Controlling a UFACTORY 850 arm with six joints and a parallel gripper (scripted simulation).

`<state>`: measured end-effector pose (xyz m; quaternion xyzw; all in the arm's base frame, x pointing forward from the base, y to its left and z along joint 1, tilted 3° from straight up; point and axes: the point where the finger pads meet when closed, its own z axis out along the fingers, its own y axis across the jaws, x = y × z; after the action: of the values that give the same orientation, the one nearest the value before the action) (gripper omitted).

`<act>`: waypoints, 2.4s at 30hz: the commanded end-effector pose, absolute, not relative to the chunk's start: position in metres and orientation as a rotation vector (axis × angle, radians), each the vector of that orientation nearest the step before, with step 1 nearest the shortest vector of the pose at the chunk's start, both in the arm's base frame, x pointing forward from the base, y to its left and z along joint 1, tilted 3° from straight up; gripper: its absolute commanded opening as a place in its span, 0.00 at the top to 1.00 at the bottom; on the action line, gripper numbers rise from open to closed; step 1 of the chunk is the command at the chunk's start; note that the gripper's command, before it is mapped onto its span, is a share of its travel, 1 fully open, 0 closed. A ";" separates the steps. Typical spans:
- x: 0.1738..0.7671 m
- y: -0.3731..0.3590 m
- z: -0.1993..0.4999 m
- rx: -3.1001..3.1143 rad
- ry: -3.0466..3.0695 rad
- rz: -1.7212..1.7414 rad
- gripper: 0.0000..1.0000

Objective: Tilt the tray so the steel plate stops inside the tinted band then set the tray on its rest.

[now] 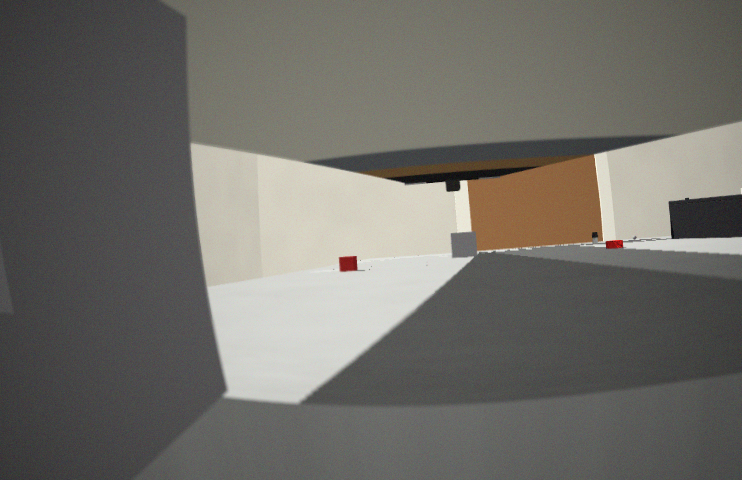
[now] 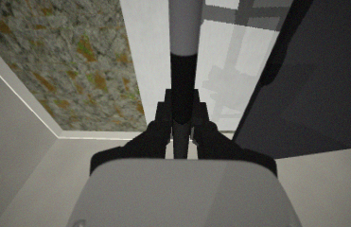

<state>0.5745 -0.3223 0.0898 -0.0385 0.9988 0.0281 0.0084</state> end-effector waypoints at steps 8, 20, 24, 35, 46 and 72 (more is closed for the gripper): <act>0.573 -0.313 0.163 -0.120 3.119 0.086 1.00; 0.575 -0.323 0.093 -0.120 3.119 0.086 1.00; 0.576 -0.323 0.088 -0.120 3.119 0.086 1.00; 0.576 -0.323 0.084 -0.120 3.119 0.086 1.00; 0.574 -0.319 0.125 -0.120 3.119 0.086 1.00; 0.576 -0.323 0.087 -0.120 3.119 0.086 1.00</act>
<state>0.5748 -0.3232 0.0778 -0.0385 0.9988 0.0281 0.0083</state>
